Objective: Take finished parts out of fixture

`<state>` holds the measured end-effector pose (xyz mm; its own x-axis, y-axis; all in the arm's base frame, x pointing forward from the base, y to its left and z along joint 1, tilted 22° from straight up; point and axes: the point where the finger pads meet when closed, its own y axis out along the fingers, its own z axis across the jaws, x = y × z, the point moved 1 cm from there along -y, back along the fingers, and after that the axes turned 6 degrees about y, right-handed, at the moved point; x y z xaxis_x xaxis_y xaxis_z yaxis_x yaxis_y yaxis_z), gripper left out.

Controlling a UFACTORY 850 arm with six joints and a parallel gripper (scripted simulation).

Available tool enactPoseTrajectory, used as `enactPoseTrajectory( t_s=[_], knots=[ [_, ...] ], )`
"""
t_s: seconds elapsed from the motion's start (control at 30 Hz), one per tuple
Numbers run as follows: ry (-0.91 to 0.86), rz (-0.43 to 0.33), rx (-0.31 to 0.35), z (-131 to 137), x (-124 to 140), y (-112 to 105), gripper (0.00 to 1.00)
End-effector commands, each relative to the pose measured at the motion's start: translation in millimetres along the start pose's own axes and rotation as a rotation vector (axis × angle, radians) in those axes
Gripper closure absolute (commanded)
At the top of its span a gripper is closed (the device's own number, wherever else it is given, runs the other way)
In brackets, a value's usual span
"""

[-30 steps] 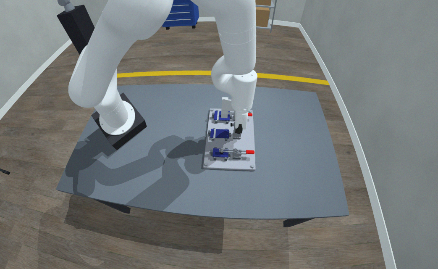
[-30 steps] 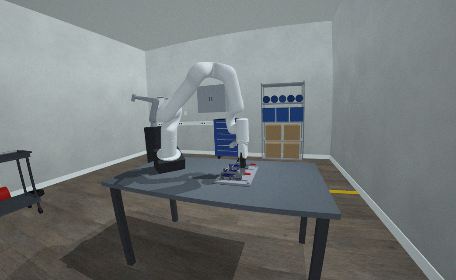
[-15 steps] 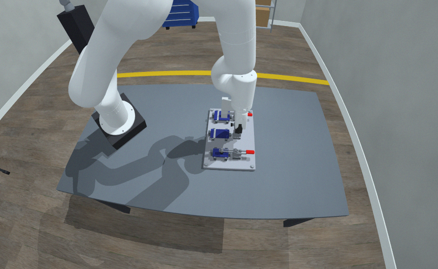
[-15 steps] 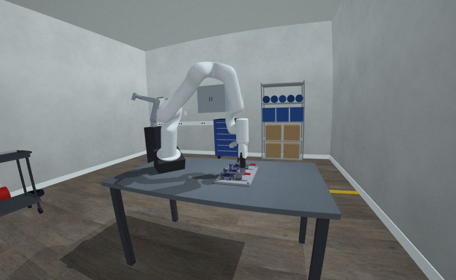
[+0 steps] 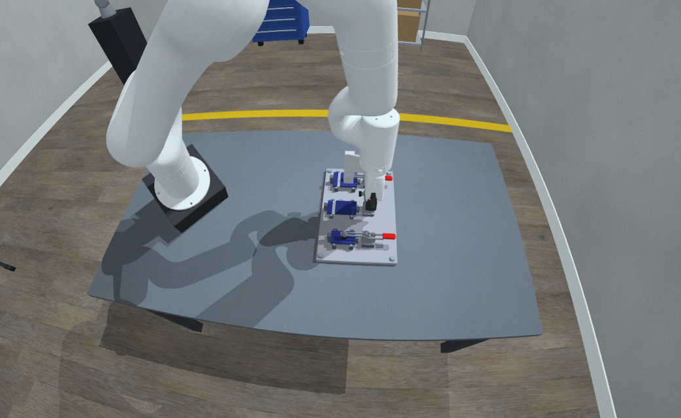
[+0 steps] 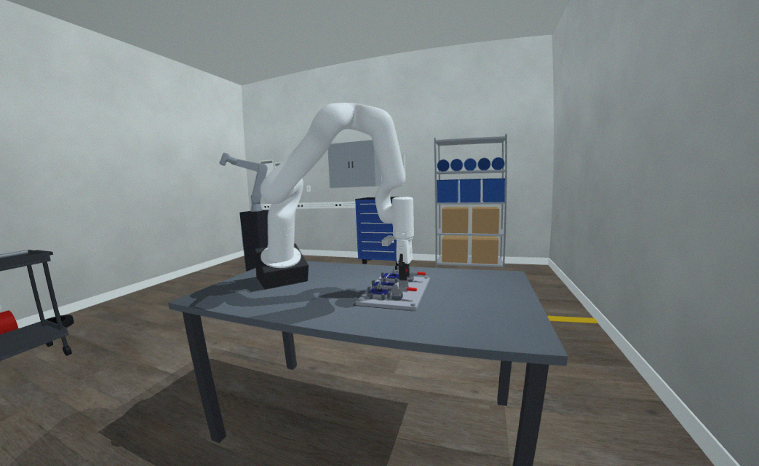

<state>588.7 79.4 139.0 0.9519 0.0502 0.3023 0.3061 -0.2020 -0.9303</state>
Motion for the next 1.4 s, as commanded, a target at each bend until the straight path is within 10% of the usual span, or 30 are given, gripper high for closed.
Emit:
enactPoseTrajectory(
  t_s=[0.0,1.37],
  knots=[
    [0.000,-0.002,0.001,0.2,0.9,-0.6,0.52],
    [0.000,-0.001,0.000,0.1,0.6,-43.9,0.52]
  ],
)
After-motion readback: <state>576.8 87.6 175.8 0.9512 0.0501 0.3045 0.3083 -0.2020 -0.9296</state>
